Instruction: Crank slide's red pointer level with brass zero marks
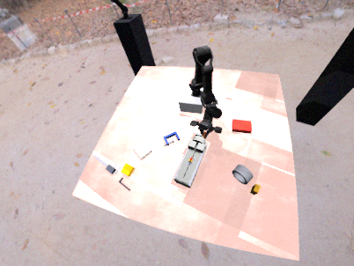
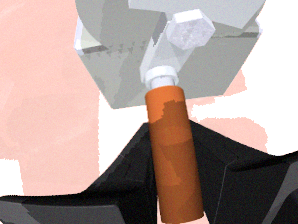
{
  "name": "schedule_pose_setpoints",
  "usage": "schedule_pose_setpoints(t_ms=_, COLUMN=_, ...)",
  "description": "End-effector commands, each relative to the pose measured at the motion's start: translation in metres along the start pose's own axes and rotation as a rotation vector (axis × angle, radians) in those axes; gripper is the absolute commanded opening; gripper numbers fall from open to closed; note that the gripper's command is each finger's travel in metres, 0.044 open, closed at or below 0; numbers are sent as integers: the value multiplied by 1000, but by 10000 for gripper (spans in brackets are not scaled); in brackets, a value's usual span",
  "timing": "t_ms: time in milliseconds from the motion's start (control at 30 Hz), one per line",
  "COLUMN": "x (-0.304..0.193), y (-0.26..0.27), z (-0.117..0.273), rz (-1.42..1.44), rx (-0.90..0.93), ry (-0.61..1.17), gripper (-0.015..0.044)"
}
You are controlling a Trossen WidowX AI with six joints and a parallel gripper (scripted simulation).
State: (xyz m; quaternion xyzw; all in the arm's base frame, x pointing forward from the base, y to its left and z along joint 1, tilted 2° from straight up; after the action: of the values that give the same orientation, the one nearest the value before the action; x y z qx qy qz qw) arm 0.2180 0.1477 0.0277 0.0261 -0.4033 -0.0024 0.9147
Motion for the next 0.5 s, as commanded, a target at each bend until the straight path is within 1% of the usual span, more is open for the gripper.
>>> schedule_pose_setpoints(t_ms=0, x=-2, y=-7, z=-2, rz=-2, rx=-25, ry=7, gripper=0)
schedule_pose_setpoints(t_ms=467, x=-2, y=-10, z=-2, rz=-2, rx=-25, ry=7, gripper=0)
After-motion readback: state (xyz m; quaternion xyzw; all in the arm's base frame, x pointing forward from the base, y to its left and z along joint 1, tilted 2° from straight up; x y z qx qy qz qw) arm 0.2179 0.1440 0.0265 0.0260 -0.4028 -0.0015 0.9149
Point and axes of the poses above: the point midway between the two fingers, 35 mm back from their tips, its own z axis back along the fingers, its own y axis across the jaws, x = y × z, the point moved 8 cm from there along z, back along the fingers, and after that the axes turned 1 degree about z, right-handed, at the moved point
